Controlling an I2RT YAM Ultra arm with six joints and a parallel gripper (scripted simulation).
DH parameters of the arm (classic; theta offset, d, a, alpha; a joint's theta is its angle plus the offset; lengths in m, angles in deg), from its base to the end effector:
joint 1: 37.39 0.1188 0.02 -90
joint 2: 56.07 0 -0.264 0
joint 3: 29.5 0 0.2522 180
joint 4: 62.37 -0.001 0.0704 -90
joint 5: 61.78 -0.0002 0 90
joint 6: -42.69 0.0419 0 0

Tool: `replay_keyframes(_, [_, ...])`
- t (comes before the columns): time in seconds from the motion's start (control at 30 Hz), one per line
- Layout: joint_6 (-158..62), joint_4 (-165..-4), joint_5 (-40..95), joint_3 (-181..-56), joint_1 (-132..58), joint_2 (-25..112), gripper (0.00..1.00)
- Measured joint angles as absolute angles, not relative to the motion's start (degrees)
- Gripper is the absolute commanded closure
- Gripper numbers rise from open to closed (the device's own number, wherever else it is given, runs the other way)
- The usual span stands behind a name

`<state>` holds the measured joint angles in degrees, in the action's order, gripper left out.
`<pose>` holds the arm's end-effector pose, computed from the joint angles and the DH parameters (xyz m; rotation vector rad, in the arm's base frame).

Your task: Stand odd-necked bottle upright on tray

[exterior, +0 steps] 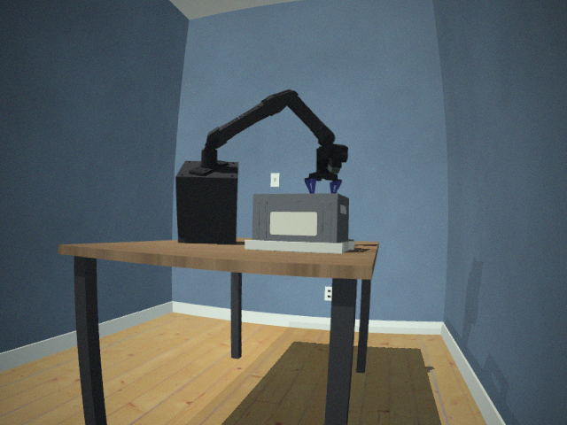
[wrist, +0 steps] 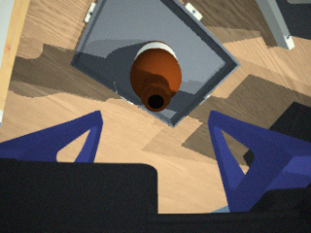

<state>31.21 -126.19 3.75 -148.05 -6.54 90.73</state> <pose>0.4024 0.2213 0.0355 1.1165 2.5542 -0.3905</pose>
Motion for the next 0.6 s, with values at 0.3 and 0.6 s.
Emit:
replay_keyframes(0.3, [32.13,-128.79,3.77,-149.23,-5.80,89.42,0.00])
replay_keyframes(0.6, [32.79,-130.94,3.79,-149.91,-5.27,88.72,0.00])
